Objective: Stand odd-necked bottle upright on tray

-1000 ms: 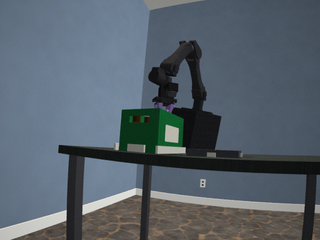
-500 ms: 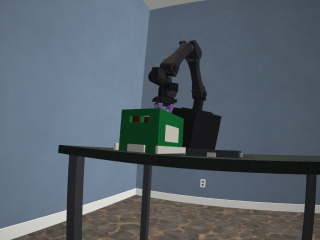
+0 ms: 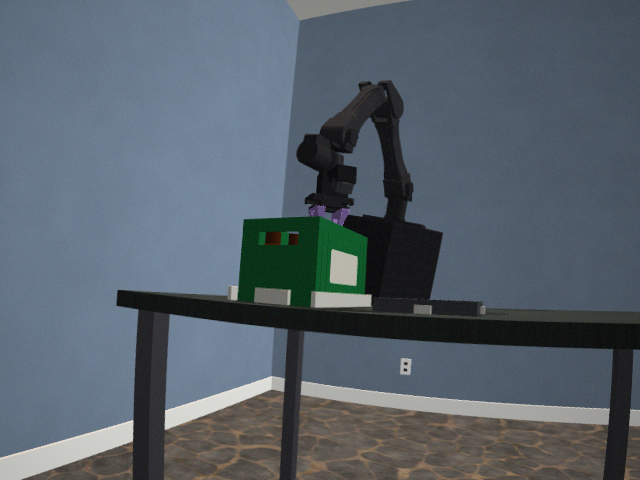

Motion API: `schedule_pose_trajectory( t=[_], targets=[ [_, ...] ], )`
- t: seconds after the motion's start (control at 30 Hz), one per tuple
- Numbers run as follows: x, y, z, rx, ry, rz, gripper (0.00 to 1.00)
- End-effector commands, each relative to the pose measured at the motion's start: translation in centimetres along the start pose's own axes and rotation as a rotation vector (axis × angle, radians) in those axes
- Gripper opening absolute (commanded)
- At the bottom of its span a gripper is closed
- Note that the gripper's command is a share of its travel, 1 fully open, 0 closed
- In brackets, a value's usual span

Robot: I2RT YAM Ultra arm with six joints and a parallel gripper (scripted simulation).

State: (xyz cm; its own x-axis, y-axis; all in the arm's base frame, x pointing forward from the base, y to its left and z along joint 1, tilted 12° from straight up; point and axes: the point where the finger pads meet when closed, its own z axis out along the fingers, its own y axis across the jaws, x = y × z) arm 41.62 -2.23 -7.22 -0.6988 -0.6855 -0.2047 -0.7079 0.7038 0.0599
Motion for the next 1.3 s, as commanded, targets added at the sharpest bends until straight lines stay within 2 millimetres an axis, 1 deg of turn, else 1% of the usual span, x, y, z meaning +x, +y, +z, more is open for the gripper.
schedule_pose_trajectory(
  t=[0.0, 1.0, 1.03, 1.27],
  targets=[
    [0.03, 0.23, 0.17, -0.002, -0.006, 0.003, 0.0],
    [0.03, 0.23, 0.17, -0.002, -0.006, 0.003, 0.0],
    [0.03, 0.23, 0.17, -0.002, -0.006, 0.003, 0.61],
    [0.04, 0.25, 0.17, -0.002, -0.006, 0.003, 0.61]
  ],
)
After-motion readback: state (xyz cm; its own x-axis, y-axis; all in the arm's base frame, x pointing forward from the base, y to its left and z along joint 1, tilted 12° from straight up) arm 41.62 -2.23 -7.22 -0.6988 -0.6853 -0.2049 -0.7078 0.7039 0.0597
